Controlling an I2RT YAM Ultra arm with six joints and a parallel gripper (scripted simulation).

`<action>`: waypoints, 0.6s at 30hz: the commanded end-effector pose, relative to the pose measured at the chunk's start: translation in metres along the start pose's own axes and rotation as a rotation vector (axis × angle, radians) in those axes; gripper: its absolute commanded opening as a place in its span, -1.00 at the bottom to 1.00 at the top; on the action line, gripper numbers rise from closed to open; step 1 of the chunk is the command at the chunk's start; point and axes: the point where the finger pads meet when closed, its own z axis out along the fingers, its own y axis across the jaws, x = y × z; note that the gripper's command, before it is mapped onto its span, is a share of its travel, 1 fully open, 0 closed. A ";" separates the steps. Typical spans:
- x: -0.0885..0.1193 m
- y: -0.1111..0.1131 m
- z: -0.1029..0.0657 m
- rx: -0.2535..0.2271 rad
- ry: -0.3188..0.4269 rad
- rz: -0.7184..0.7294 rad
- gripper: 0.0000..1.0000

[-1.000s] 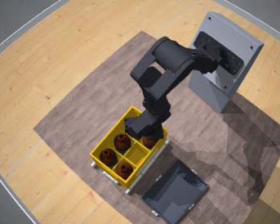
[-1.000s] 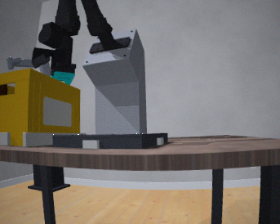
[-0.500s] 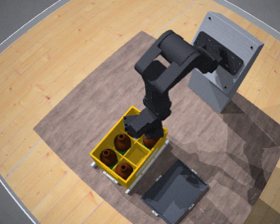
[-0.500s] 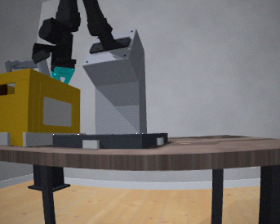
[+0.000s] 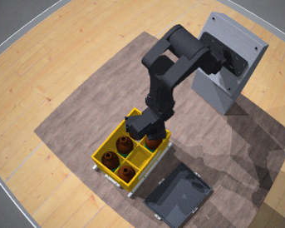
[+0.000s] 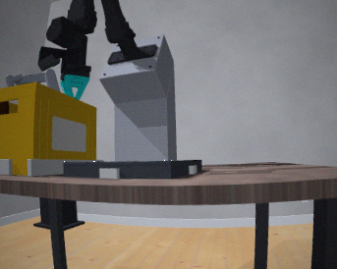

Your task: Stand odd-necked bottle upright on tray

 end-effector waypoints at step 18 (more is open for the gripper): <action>-0.003 -0.005 -0.012 0.010 -0.008 0.000 -1.00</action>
